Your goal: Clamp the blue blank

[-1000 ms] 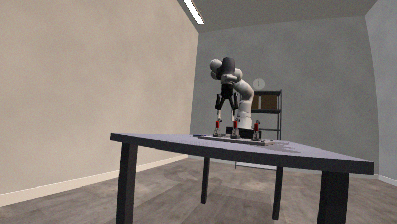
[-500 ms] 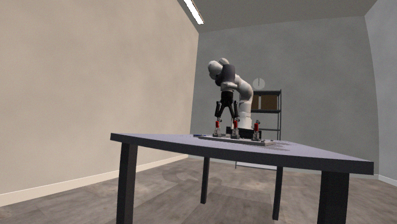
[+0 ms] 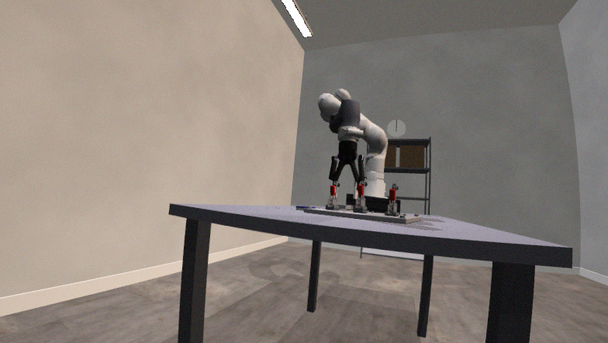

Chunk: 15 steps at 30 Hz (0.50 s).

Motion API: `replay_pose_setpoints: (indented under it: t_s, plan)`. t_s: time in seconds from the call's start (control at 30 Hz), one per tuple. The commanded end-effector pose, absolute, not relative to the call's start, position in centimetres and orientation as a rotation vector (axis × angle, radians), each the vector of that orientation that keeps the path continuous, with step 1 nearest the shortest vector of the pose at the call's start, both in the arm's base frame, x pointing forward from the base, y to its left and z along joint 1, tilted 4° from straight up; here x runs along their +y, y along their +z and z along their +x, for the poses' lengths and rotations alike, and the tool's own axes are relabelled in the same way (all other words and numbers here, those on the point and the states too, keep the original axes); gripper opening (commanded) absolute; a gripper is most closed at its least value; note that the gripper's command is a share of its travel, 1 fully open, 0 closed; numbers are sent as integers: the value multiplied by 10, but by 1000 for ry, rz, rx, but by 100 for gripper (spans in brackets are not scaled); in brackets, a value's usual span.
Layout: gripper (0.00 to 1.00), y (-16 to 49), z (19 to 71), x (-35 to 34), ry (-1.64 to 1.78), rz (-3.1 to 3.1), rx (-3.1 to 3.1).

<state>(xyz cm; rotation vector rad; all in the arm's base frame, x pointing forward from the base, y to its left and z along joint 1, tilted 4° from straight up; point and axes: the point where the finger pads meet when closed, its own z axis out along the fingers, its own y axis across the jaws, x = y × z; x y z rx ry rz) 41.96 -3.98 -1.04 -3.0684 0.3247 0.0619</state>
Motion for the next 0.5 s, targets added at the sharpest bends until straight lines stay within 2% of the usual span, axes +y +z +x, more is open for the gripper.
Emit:
replay_pose_setpoints:
  t_s: [0.0, 0.47]
  plan:
    - [58, -10, 422, -40, 54, -3066, 339]
    - [58, -10, 423, -40, 54, -3066, 339]
